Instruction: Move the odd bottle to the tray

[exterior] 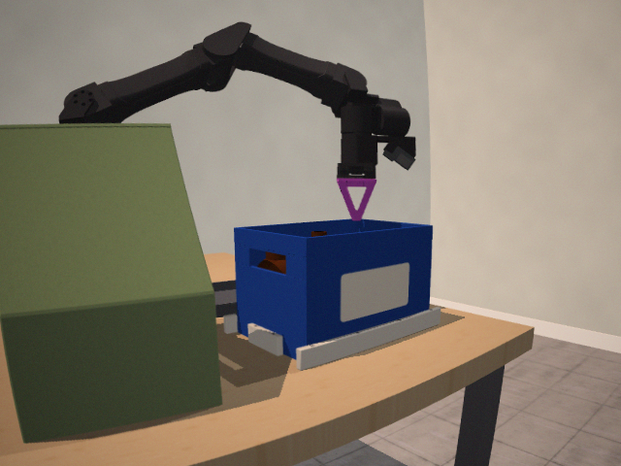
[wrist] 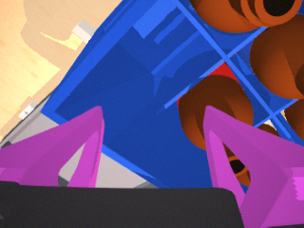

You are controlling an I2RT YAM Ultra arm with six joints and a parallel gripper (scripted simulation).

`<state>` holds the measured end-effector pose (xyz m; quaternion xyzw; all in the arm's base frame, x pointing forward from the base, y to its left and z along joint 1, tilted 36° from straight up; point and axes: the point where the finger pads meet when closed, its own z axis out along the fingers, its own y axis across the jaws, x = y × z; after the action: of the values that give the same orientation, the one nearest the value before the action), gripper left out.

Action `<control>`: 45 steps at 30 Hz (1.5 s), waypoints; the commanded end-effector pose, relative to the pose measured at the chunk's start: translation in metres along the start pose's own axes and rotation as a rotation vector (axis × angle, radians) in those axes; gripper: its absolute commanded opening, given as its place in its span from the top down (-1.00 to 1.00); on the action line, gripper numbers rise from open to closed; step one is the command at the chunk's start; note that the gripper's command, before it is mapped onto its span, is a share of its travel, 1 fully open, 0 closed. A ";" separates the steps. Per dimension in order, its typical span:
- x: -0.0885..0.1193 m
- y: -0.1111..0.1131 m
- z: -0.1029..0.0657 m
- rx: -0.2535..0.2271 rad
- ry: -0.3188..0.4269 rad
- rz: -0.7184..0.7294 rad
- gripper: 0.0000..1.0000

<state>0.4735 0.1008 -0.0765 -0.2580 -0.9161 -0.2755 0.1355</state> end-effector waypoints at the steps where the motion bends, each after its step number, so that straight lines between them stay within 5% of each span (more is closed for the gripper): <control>1: -0.010 0.002 -0.013 -0.017 -0.029 0.009 -0.21; 45: -0.012 0.003 -0.015 -0.023 -0.041 -0.005 -0.21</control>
<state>0.4735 0.1008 -0.0765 -0.2580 -0.9161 -0.2755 0.1355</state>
